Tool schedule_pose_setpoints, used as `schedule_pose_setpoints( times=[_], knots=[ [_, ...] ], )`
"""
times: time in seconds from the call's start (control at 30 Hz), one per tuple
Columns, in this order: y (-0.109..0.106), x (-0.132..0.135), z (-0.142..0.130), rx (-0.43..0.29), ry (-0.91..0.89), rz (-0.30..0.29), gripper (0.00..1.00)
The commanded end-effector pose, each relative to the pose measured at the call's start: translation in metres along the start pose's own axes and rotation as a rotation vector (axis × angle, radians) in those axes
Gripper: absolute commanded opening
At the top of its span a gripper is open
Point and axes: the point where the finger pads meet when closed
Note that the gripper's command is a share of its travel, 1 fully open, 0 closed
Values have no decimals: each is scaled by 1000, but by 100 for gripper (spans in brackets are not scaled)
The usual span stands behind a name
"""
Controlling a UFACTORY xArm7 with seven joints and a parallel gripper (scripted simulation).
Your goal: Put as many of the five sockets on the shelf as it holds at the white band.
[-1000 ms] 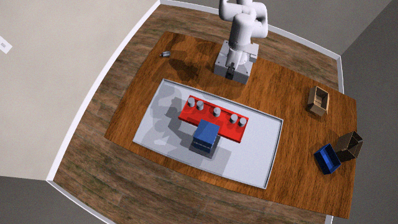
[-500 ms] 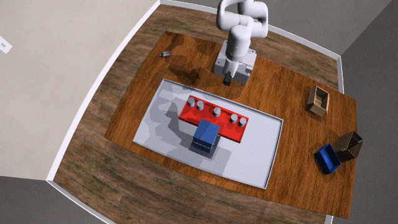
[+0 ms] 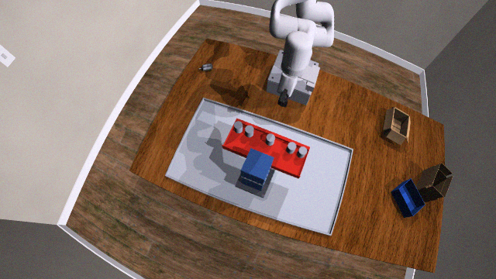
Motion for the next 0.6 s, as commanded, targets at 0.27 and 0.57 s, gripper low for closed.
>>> schedule_pose_setpoints(
  times=[0.27, 0.57],
  knots=[
    [-1, 1, 0, 0, 0, -4, 100],
    [-1, 1, 0, 0, 0, -4, 100]
  ],
)
Point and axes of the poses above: the point where the finger pads meet when closed, its own y axis out along the fingers, its own x axis across the jaws, z = x × y, and after that the axes turned 9 degrees about -y, right-handed
